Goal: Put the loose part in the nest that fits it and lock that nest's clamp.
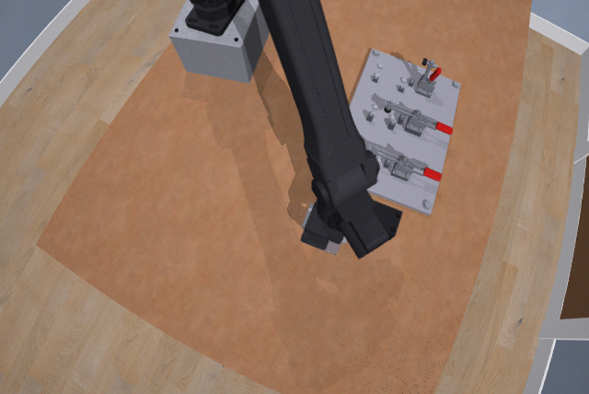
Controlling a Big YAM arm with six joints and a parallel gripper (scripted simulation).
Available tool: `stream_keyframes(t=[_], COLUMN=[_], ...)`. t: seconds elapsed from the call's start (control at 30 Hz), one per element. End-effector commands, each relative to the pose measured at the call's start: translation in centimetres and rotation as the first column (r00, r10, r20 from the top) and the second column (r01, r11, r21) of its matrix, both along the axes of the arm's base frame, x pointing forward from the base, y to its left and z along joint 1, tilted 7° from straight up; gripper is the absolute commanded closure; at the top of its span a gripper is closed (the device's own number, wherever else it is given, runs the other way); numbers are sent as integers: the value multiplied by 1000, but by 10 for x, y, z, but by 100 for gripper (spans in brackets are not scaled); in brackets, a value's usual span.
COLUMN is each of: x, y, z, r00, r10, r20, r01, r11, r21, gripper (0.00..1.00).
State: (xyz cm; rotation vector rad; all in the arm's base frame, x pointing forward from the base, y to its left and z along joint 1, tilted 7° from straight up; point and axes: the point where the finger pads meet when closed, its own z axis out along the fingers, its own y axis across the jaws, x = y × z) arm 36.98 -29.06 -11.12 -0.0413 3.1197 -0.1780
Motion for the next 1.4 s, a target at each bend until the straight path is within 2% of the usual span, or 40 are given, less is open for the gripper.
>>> stream_keyframes(t=[0.0,1.37], x=[3,11], y=[-8,-14], z=[1,10], r00=[1000,1000], r10=[-4,-3], r20=[13,23], r01=[4,4], r11=[1000,1000], r21=[-8,-15], gripper=[8,8])
